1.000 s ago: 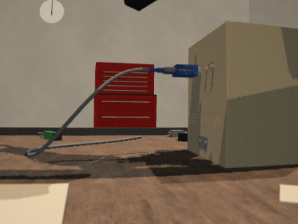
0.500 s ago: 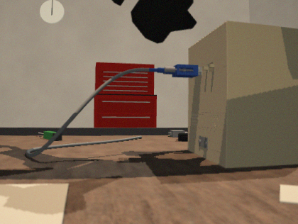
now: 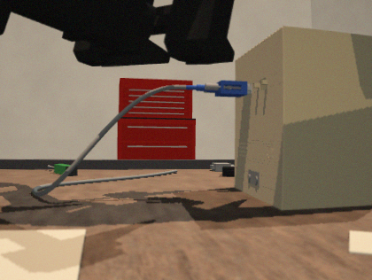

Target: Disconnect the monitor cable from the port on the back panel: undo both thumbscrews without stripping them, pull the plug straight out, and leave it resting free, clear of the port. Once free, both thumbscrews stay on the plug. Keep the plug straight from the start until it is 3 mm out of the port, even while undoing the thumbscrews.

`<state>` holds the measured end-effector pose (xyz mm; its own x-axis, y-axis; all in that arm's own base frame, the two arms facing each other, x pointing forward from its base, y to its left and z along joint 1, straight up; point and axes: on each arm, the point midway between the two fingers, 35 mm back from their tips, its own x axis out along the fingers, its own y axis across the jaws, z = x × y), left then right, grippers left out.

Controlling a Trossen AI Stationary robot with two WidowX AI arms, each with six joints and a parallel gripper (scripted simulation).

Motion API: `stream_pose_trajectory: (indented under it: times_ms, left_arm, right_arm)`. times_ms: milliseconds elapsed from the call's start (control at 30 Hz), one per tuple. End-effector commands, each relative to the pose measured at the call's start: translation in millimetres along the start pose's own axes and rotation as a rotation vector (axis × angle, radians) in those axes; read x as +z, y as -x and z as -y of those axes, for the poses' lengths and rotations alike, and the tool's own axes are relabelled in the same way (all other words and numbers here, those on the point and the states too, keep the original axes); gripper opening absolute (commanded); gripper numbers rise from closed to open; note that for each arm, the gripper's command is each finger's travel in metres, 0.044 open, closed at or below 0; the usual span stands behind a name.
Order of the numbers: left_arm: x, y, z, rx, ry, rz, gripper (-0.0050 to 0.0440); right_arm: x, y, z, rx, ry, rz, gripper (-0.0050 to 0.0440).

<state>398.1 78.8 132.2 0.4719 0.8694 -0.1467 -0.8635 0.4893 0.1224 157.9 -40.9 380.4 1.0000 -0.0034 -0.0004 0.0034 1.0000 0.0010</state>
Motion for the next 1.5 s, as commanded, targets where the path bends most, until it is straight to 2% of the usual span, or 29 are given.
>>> stream_pose_trajectory:
  times_ms: [0,867,967,1100,1167,1233,1267,1467]
  left_arm:
    - [-4.2,3.3,-2.1,0.007,0.125,0.006,0.0440]
    - [-5.2,1.6,-3.4,-0.005,0.146,-0.001,0.0440]
    - [1.2,-8.8,-8.2,-0.076,0.139,-0.029,0.0440]
    - [20.2,-26.9,-26.1,-0.254,0.118,-0.057,0.0440]
    - [20.2,-26.9,-26.1,-0.254,0.118,-0.057,0.0440]
    - [30.5,-29.6,-33.0,-0.377,0.102,-0.052,0.0440]
    - [36.3,-31.5,-42.3,-0.403,0.093,-0.037,0.0440]
    - [55.8,-20.8,-58.3,-0.635,0.042,0.036,0.0440]
  right_arm:
    - [3.3,0.3,-1.5,0.003,0.007,0.002,0.0440]
    - [3.3,0.3,-1.5,0.003,0.007,0.002,0.0440]
    - [3.3,0.3,-1.5,0.003,0.007,0.002,0.0440]
    - [3.3,0.3,-1.5,0.003,0.007,0.002,0.0440]
    - [3.3,0.3,-1.5,0.003,0.007,0.002,0.0440]
    - [3.3,0.3,-1.5,0.003,0.007,0.002,0.0440]
    - [3.3,0.3,-1.5,0.003,0.007,0.002,0.0440]
    - [3.3,0.3,-1.5,0.003,0.007,0.002,0.0440]
